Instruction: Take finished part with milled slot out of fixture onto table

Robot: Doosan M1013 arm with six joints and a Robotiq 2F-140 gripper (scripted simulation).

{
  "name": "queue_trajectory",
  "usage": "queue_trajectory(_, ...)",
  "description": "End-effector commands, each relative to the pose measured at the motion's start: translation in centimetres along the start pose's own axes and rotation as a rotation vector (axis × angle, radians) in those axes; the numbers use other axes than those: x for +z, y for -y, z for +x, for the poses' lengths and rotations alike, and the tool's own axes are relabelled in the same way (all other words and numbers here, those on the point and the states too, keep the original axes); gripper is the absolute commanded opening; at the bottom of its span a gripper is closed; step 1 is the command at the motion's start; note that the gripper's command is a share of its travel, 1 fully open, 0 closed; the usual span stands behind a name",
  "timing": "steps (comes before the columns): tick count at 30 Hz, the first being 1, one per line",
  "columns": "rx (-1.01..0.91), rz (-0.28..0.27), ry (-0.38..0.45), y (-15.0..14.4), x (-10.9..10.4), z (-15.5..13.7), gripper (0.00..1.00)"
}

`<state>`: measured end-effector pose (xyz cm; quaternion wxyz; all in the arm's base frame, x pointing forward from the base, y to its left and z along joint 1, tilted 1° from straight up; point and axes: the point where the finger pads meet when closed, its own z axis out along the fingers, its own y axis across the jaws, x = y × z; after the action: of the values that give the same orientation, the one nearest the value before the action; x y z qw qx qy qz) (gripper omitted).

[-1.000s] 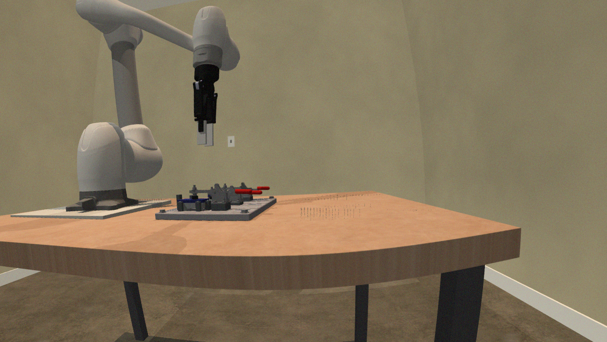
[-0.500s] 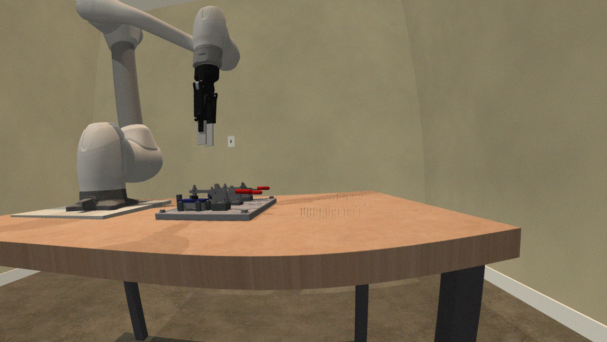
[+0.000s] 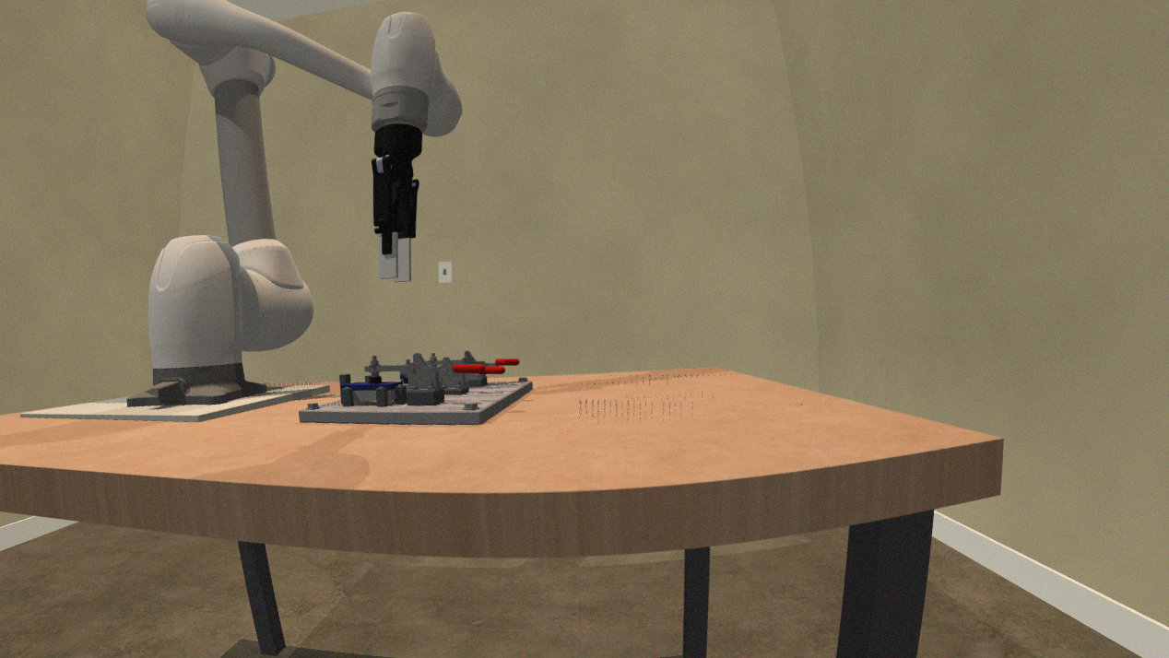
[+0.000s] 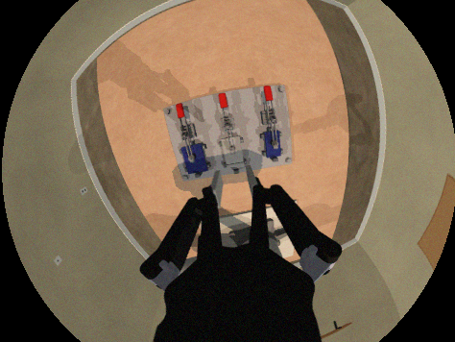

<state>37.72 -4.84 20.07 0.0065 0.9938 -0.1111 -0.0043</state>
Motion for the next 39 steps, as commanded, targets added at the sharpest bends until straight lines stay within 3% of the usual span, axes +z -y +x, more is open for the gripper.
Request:
queue_trajectory(1, 0.000, 0.000, 0.000, 0.0, 0.1, 0.0, 0.28)
queue_trajectory(15, 0.000, 0.000, 0.000, 0.0, 5.3, 0.0, 0.28)
queue_trajectory(28, 0.000, 0.000, 0.000, 0.0, 5.9, 0.3, 0.28)
queue_trajectory(34, 0.000, 0.000, 0.000, 0.0, 5.9, 1.3, 0.28)
queue_trajectory(39, 0.000, 0.000, 0.000, 0.0, 5.9, 3.9, 0.28)
